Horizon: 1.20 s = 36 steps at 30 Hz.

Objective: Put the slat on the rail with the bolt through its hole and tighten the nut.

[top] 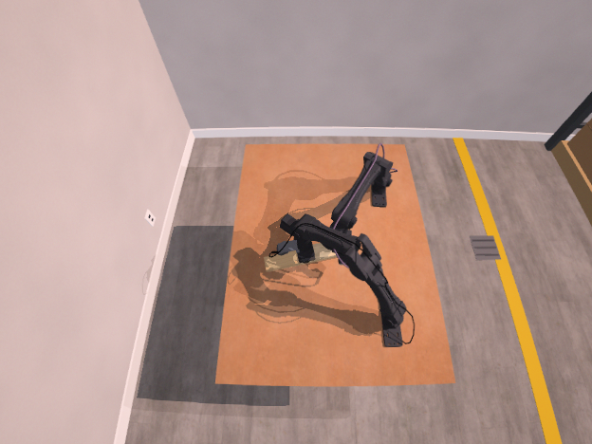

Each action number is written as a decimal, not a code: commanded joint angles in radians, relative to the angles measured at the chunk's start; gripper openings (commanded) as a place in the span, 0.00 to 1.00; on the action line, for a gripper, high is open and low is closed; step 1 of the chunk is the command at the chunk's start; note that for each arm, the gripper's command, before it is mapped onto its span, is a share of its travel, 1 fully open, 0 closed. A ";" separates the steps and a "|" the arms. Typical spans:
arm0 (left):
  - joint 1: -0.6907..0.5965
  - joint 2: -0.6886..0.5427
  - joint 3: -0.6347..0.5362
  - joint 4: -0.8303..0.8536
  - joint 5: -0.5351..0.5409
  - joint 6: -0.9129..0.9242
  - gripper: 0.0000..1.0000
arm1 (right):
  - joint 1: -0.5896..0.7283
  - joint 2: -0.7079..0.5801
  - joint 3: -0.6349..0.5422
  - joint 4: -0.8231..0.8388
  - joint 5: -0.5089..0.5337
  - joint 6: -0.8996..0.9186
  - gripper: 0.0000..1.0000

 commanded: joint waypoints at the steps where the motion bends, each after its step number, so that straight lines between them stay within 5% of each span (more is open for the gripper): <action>1: 0.000 -0.009 0.005 0.001 0.000 0.000 0.72 | -0.004 -0.009 0.003 0.001 -0.007 0.181 0.12; 36: 0.000 -0.009 0.005 0.001 0.000 0.000 0.72 | -0.007 -0.010 0.000 0.004 -0.013 1.410 0.12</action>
